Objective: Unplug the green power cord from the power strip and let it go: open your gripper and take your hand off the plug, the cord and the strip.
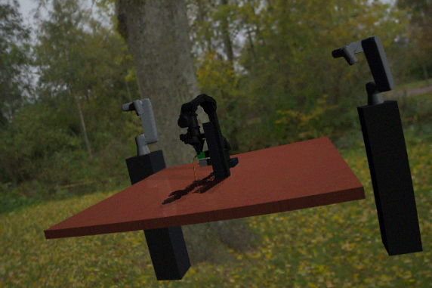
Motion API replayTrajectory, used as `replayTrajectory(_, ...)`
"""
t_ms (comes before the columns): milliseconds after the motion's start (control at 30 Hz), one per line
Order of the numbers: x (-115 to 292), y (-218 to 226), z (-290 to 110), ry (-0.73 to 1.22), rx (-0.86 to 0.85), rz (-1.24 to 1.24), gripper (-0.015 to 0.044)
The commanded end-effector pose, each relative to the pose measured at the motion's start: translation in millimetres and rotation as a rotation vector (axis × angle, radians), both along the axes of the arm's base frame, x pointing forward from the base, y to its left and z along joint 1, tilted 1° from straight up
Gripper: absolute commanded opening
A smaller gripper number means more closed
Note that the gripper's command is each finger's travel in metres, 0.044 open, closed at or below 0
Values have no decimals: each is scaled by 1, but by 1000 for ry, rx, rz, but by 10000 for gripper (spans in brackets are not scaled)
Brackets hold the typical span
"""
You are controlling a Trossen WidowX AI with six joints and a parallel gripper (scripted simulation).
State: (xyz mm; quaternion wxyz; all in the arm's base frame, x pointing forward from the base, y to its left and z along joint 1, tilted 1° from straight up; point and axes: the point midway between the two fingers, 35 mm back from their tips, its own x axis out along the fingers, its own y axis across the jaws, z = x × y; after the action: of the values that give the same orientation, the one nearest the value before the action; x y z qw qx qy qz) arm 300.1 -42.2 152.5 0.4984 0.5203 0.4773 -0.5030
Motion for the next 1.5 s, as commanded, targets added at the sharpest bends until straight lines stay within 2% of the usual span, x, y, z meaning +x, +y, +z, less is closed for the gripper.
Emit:
replayTrajectory(0,0,0,0,0,0,-1,42)
replayTrajectory(233,0,0,0,0,0,-1,0)
replayTrajectory(1467,-5,-56,3,0,-8,-4,0)
